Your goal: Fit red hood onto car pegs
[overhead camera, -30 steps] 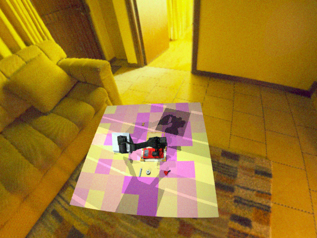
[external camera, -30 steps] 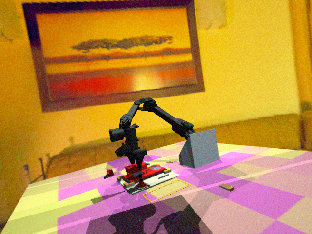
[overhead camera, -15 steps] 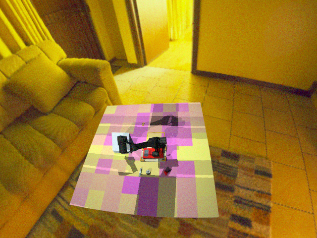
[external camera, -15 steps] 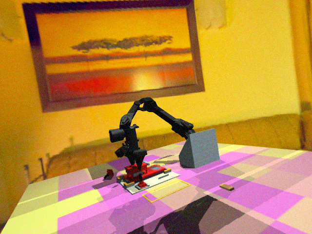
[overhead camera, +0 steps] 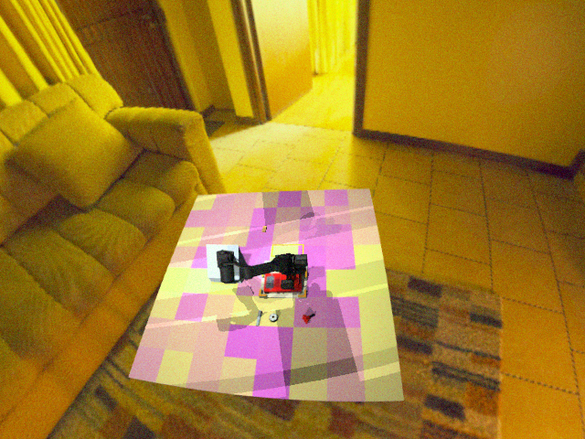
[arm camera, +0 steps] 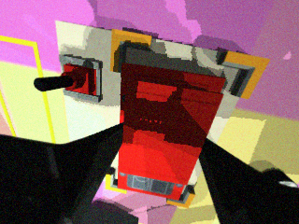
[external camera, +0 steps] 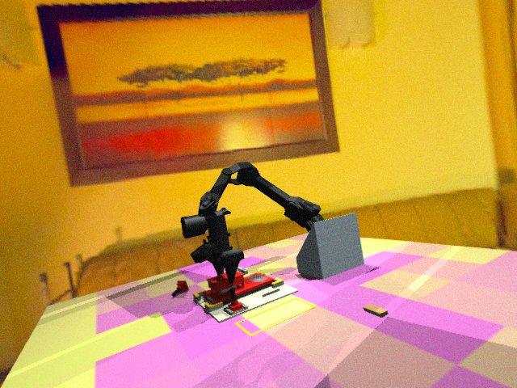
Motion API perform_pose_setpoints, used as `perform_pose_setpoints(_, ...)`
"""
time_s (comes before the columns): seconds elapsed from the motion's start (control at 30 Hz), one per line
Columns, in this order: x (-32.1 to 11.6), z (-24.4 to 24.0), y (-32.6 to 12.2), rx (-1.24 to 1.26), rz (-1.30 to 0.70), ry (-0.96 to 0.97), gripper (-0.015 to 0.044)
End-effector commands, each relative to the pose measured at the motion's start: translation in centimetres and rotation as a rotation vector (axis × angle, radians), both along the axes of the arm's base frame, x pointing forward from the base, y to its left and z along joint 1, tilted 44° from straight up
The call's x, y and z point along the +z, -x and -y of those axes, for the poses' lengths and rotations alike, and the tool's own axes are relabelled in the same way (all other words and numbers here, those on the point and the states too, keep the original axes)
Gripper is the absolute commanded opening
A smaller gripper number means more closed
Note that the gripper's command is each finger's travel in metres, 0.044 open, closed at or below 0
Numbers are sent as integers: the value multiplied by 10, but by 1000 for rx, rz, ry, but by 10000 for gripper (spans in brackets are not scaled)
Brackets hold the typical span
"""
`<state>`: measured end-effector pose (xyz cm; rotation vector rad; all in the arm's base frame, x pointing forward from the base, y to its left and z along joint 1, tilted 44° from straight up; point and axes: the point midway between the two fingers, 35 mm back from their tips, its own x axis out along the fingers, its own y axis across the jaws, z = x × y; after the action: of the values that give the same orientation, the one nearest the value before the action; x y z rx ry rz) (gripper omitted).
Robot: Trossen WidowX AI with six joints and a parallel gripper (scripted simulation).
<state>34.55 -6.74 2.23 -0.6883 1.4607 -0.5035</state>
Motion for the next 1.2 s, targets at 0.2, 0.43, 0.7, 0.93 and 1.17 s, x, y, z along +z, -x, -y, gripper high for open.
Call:
perform_pose_setpoints(0.2,-3,4,0,1,-3,4,0)
perform_pose_setpoints(0.43,-5,6,0,1,-3,5,0)
perform_pose_setpoints(0.7,-7,8,0,1,-3,5,0)
perform_pose_setpoints(0.93,-8,8,0,0,-1,4,0)
perform_pose_setpoints(1.17,-8,8,0,-1,0,3,105)
